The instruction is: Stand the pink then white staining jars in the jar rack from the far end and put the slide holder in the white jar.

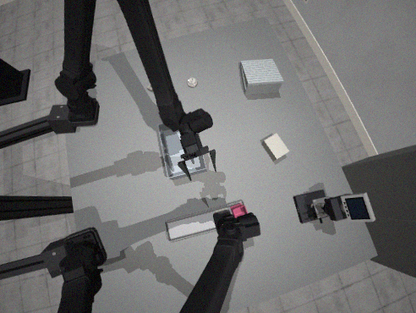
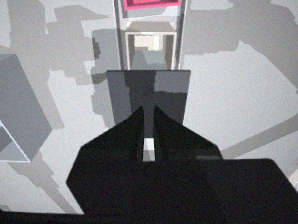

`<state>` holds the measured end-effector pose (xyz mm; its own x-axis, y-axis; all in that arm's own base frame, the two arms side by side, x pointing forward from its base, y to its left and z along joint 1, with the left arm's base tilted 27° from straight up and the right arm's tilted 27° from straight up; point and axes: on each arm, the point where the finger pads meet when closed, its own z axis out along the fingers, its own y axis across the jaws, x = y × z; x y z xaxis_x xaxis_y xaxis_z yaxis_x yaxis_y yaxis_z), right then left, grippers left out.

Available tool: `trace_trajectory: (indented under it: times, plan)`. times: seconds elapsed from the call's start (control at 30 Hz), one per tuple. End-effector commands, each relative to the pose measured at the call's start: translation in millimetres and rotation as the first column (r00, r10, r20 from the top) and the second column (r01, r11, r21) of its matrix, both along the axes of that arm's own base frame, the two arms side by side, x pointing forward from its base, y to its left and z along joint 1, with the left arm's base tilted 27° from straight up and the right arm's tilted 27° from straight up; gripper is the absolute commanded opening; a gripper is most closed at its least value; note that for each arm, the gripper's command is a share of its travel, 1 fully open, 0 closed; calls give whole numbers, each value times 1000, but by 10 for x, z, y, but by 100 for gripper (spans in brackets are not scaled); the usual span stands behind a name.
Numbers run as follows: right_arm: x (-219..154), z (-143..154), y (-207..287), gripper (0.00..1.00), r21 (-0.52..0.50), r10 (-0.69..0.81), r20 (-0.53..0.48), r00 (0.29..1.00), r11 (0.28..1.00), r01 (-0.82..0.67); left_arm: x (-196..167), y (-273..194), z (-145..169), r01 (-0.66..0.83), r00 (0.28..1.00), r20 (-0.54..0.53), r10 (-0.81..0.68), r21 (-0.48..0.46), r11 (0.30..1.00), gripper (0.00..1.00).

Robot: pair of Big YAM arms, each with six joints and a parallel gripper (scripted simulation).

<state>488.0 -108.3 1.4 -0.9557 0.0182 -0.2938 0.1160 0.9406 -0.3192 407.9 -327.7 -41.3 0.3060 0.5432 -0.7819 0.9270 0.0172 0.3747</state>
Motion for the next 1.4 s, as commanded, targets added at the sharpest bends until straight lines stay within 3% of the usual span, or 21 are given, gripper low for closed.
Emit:
trace_trajectory:
  times: [0.0, 1.0, 1.1, 1.23, 1.37]
  plan:
    - [208, 195, -62, 0, -3, -7, 65, 998, 1000, 7, 106, 52, -50, -38, 999, -17, 38, -29, 999, 100]
    - [312, 242, -105, 0, -6, -4, 80, 997, 1000, 5, 225, -120, 63, -33, 999, 12, 34, -73, 997, 100]
    - [239, 76, -122, 0, -7, 3, 25, 1000, 1000, -2, 230, -122, 80, -33, 999, 15, 34, -75, 997, 100]
    - [216, -25, -136, 0, -1, -2, 28, 1000, 1000, 2, 206, -83, 84, -32, 999, 15, 33, -67, 997, 100]
    - [322, 135, -162, 0, -5, -8, 70, 997, 1000, 9, 206, -83, 84, -32, 999, 15, 33, -67, 997, 100]
